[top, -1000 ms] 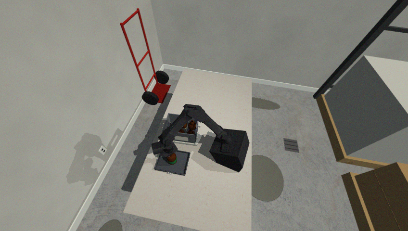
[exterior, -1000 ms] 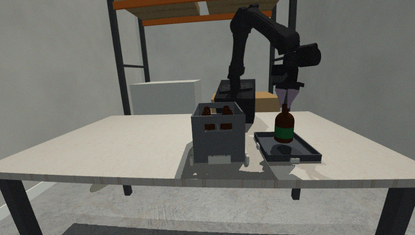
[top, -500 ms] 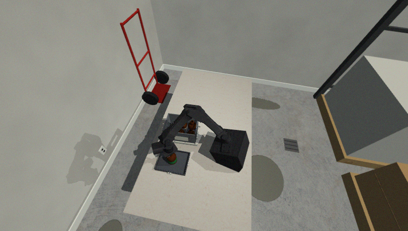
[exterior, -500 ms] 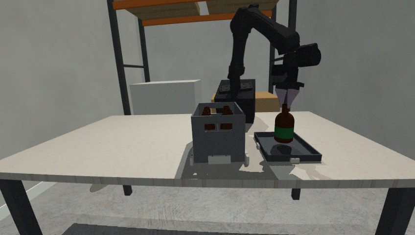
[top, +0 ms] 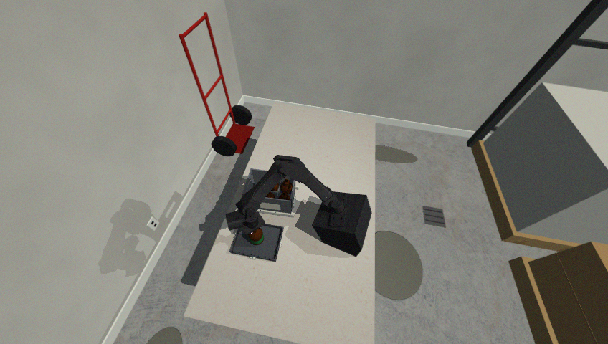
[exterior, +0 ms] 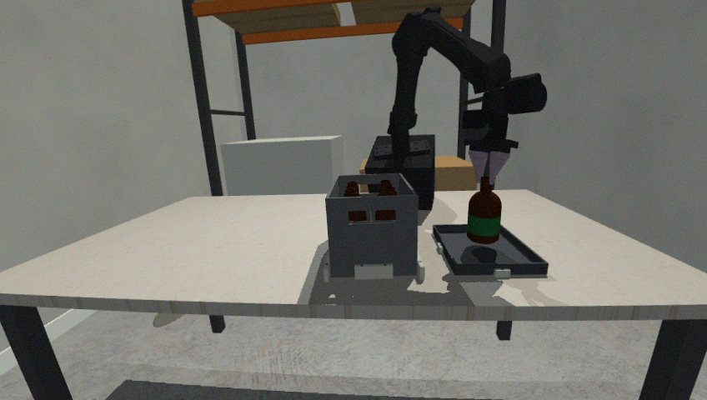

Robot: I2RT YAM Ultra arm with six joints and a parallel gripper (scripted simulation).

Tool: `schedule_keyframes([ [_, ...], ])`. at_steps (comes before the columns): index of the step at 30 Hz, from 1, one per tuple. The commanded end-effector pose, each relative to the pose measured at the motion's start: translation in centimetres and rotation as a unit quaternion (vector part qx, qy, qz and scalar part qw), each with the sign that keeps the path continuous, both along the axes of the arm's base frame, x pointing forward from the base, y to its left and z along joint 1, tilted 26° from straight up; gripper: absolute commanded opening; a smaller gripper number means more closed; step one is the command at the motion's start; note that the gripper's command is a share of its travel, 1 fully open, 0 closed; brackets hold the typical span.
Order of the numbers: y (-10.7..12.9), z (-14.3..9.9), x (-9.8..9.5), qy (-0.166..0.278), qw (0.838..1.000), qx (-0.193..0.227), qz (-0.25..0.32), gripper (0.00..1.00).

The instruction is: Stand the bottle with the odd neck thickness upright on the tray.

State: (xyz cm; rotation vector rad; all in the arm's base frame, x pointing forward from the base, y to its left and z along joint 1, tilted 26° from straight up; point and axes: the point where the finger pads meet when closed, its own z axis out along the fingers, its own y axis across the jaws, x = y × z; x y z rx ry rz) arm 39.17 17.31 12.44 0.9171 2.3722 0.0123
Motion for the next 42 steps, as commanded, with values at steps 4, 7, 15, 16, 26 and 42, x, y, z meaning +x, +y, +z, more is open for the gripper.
schedule_keyframes([
  [4, 0.14, 1.60, 0.35, -0.020, 1.000, 0.003, 0.002, 0.00],
  [7, 0.12, 1.56, 0.35, -0.020, 1.000, 0.003, 0.002, 0.00],
  [15, -0.20, 0.95, 0.21, -0.017, 1.000, 0.001, 0.001, 0.00],
  [16, -0.20, 0.99, 0.24, -0.017, 1.000, 0.001, 0.000, 0.00],
  [26, -0.29, 1.13, 0.40, -0.022, 1.000, 0.004, 0.000, 0.00],
  [42, -0.23, 1.05, 0.27, -0.020, 1.000, 0.003, 0.002, 0.00],
])
